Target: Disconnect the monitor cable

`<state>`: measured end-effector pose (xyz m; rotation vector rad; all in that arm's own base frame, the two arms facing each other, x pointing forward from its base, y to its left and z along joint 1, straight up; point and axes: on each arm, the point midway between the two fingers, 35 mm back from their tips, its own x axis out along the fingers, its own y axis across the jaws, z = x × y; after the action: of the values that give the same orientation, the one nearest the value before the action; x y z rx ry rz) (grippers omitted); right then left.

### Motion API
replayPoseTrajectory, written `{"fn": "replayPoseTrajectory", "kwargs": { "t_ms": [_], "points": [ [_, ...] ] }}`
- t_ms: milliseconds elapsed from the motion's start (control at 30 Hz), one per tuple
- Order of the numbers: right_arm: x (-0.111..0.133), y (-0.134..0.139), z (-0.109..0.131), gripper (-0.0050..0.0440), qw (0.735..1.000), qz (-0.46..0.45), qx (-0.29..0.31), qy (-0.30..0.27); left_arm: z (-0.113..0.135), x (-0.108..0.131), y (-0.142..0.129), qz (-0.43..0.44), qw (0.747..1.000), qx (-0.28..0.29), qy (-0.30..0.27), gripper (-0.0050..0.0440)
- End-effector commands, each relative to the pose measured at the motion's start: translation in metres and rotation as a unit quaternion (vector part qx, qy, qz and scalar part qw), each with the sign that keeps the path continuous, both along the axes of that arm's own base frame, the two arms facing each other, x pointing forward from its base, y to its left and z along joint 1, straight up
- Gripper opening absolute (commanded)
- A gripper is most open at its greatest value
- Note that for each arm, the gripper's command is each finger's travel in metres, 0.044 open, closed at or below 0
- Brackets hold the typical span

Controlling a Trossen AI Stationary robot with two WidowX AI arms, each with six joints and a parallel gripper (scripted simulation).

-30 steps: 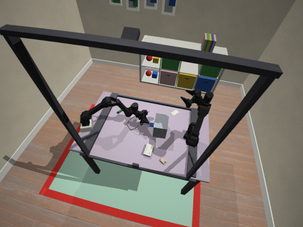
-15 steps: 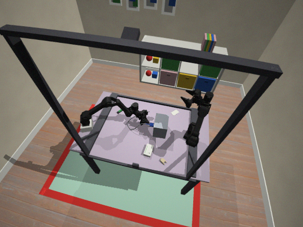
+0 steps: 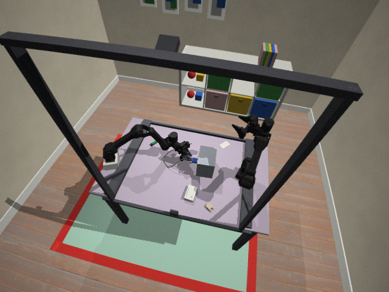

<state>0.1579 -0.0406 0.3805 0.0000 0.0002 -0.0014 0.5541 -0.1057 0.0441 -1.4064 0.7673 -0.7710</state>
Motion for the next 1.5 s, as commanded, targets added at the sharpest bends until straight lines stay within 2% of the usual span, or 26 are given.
{"fn": "replayPoseTrajectory", "kwargs": {
  "t_ms": [0,100,133,533,667,833,967,1033,1167,1267,1467],
  "points": [
    [0.000,0.001,0.003,0.0440,1.000,0.001,-0.003,-0.001,0.013,0.002,0.000,-0.001,1.000,-0.001,-0.012,0.0360],
    [0.000,0.001,0.003,0.0440,1.000,0.001,-0.003,-0.001,0.013,0.002,0.000,-0.001,1.000,-0.001,-0.012,0.0432],
    [0.000,0.001,0.003,0.0440,1.000,0.001,-0.003,-0.001,0.013,0.002,0.000,-0.001,1.000,-0.001,-0.012,0.0440],
    [0.000,0.001,0.003,0.0440,1.000,0.001,-0.003,-0.001,0.014,0.003,0.000,0.001,1.000,0.007,-0.016,0.0440],
    [0.000,0.001,0.003,0.0440,1.000,0.001,-0.003,-0.001,0.018,0.008,-0.001,0.014,0.997,0.057,-0.041,0.0440],
    [0.000,0.001,0.003,0.0440,1.000,0.001,-0.003,-0.001,0.027,0.011,-0.002,0.024,0.983,0.155,-0.096,0.0440],
    [0.000,0.001,0.003,0.0440,1.000,0.001,-0.003,-0.001,0.026,0.008,-0.003,0.018,0.972,0.210,-0.106,0.0440],
    [0.000,0.001,0.003,0.0440,1.000,0.001,-0.003,-0.001,0.026,0.008,-0.003,0.018,0.972,0.210,-0.106,0.0440],
    [0.000,0.001,0.003,0.0440,1.000,0.001,-0.003,-0.001,0.025,0.002,-0.003,0.005,0.957,0.263,-0.118,0.0440],
    [0.000,0.001,0.003,0.0440,1.000,0.001,-0.003,-0.001,0.025,0.001,-0.004,0.004,0.955,0.270,-0.121,0.0440],
    [0.000,0.001,0.003,0.0440,1.000,0.001,-0.003,-0.001,0.025,0.001,-0.004,0.004,0.955,0.270,-0.121,0.0296]
  ]
}}
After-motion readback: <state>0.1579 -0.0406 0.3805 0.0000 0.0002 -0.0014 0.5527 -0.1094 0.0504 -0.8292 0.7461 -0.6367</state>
